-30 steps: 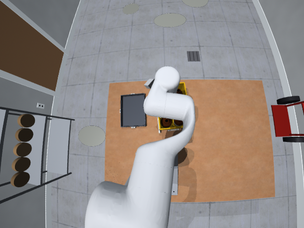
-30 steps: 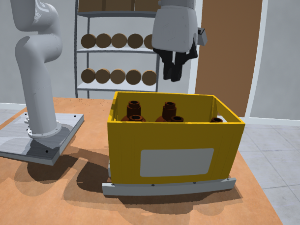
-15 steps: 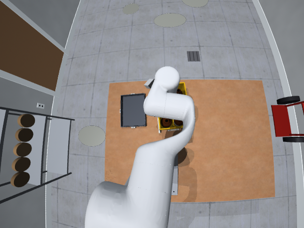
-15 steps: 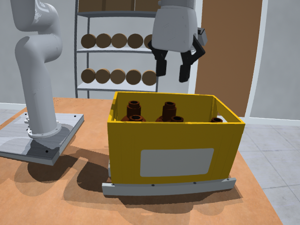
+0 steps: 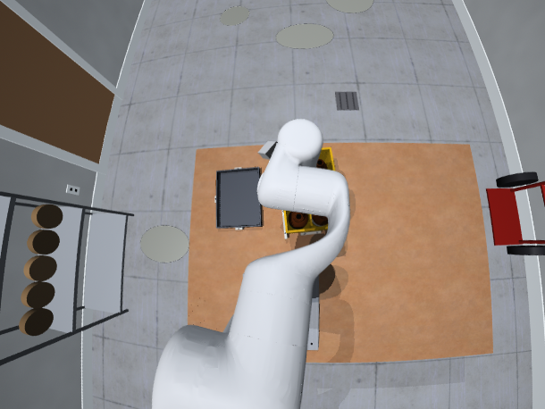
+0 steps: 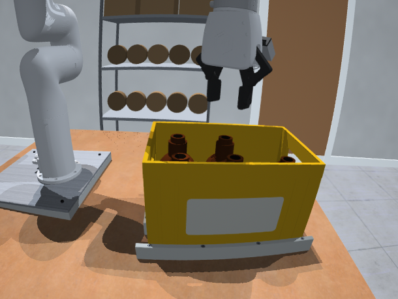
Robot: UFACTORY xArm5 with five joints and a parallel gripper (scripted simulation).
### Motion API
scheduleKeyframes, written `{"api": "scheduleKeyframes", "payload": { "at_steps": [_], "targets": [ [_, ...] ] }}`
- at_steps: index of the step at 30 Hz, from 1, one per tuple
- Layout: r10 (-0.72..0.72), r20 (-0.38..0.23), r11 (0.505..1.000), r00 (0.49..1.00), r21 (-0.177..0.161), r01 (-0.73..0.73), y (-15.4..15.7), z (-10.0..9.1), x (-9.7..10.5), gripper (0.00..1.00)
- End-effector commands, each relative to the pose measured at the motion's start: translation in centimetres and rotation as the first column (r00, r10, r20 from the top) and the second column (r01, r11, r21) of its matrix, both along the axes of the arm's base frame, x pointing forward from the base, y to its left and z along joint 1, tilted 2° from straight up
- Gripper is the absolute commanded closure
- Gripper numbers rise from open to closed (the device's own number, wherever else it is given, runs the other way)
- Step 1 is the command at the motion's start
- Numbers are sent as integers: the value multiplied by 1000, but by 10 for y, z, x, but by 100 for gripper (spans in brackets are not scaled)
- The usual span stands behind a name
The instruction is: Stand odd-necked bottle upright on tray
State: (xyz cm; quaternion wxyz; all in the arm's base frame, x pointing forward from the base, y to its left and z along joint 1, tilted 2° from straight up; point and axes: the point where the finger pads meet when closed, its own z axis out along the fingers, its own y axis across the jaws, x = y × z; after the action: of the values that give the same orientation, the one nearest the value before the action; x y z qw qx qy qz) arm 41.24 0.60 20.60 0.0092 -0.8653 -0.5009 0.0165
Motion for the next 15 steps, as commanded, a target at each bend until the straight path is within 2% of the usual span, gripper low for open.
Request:
{"api": "scheduleKeyframes", "payload": {
  "at_steps": [1, 15],
  "targets": [
    [0, 4, 1000, 1000, 0, 0, 0, 1, 1, 35],
    [0, 4, 1000, 1000, 0, 0, 0, -1, 1, 35]
  ]
}}
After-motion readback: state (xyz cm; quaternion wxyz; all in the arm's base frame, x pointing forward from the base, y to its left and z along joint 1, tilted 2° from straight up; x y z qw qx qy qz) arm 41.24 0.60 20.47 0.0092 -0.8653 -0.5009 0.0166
